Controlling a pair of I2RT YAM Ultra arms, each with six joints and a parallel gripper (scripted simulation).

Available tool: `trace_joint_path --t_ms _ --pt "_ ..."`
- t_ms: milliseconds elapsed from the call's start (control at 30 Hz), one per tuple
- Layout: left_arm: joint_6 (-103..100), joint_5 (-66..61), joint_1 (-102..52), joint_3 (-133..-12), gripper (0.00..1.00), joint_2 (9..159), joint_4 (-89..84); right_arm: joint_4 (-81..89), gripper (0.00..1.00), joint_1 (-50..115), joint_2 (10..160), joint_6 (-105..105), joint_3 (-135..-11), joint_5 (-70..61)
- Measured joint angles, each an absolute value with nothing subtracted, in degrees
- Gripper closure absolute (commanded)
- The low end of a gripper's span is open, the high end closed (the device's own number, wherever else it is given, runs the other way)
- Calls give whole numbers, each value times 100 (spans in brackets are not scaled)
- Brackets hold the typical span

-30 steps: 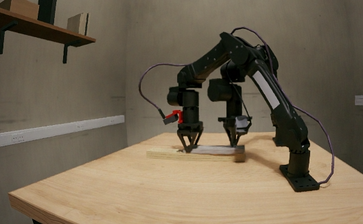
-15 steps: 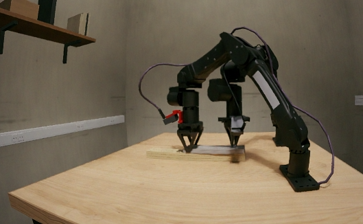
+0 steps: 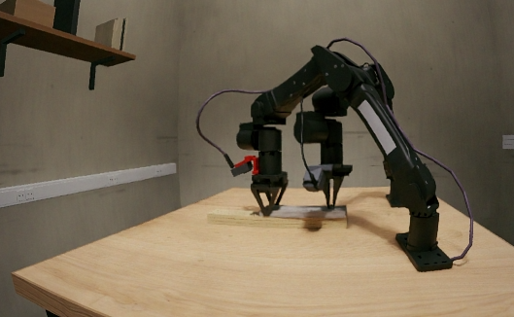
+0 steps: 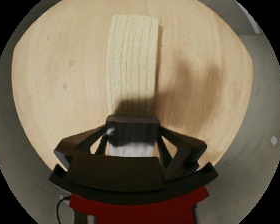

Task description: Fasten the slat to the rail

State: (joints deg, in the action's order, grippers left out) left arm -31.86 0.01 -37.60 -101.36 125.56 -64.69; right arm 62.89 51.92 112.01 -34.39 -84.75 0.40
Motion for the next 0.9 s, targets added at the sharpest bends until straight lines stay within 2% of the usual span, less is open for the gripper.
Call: trace_joint_path --t_ms 900 --pt "-3186 1 -3760 -10136 28 12556 -6469 6287 89 5192 11203 2051 -8475 -3"
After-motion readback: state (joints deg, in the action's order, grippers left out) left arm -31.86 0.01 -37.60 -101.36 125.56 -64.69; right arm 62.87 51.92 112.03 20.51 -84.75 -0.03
